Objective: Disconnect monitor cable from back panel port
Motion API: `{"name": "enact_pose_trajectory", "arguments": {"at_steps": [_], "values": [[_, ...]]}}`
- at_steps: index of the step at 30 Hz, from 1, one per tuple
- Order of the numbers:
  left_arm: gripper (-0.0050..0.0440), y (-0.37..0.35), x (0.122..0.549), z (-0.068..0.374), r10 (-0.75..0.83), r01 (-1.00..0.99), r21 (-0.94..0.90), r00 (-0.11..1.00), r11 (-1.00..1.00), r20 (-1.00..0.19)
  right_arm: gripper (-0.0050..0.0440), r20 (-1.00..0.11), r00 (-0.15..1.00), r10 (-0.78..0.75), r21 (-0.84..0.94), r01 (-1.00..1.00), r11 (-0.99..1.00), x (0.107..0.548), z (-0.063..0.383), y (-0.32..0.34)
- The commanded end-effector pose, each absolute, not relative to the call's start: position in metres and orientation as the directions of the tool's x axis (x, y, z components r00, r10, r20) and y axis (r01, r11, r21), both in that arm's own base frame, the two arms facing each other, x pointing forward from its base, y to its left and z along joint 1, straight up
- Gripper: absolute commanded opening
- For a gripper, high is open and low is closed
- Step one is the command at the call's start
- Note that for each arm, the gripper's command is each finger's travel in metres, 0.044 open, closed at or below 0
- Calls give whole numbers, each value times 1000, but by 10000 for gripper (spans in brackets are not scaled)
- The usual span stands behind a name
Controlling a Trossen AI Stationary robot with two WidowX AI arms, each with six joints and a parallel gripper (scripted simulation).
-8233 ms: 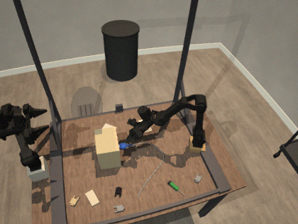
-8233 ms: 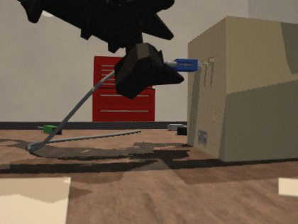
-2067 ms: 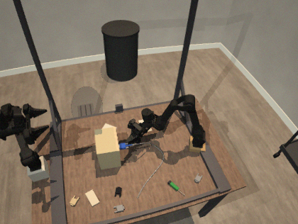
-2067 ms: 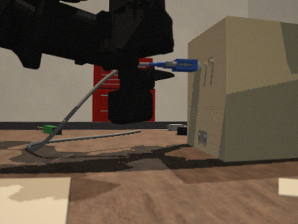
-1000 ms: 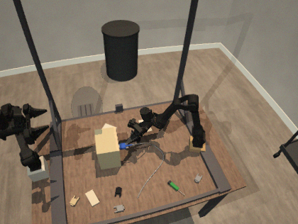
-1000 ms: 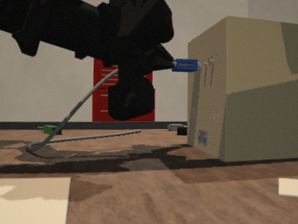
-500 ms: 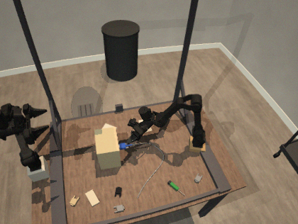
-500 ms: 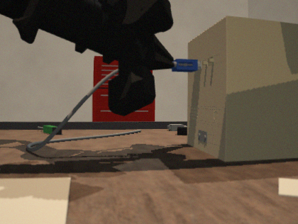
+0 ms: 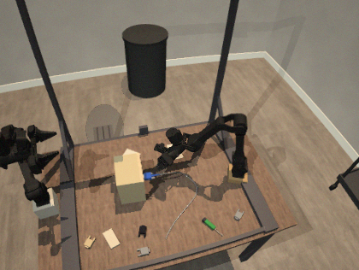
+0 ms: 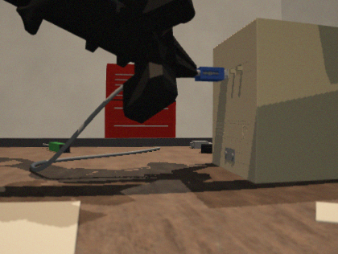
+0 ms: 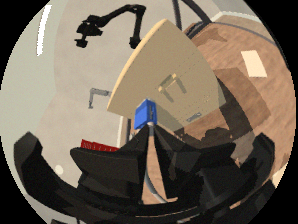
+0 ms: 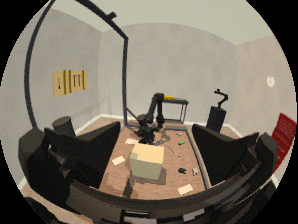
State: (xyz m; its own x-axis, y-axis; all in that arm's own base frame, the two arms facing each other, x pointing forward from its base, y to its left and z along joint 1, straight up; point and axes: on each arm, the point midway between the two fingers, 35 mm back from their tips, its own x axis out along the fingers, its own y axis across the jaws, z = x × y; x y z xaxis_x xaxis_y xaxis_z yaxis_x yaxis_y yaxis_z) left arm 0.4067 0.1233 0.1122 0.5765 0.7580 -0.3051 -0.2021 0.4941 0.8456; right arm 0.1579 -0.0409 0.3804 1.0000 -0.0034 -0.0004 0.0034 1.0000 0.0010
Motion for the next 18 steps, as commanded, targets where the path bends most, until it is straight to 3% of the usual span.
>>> {"name": "enact_pose_trajectory", "arguments": {"at_steps": [1, 18], "values": [[0, 124, 408, 122, 746, -235, 817, 588, 527, -313, 440, 1, 1000, 0, -6, 0, 1000, 158, 384, -39], [0, 126, 407, 125, 692, -279, 713, 612, 643, -384, 440, 1, 1000, 0, -6, 0, 1000, 158, 384, -39]]}}
